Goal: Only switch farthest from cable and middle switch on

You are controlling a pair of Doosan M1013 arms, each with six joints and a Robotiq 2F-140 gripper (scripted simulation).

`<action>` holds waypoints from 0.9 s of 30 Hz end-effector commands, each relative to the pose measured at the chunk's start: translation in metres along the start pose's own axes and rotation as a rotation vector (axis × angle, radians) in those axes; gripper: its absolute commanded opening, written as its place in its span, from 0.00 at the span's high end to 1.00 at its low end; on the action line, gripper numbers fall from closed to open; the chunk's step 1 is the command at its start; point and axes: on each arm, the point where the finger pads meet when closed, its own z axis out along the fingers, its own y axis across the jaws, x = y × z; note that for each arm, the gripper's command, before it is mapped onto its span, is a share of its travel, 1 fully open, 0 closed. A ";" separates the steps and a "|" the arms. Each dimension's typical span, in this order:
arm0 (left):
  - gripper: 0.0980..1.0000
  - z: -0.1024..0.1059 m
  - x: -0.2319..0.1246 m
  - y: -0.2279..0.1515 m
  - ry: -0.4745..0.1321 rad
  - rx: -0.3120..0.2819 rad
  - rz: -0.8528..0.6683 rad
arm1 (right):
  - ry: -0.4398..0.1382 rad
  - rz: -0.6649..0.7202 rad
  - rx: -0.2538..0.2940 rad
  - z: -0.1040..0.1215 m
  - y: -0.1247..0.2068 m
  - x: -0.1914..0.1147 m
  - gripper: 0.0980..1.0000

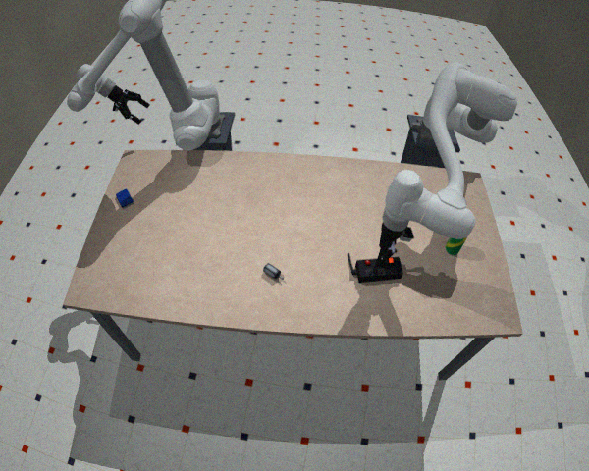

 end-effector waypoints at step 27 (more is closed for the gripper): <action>1.00 -0.040 0.000 0.000 -0.001 -0.002 0.000 | 0.001 0.000 0.000 0.000 0.000 0.000 0.00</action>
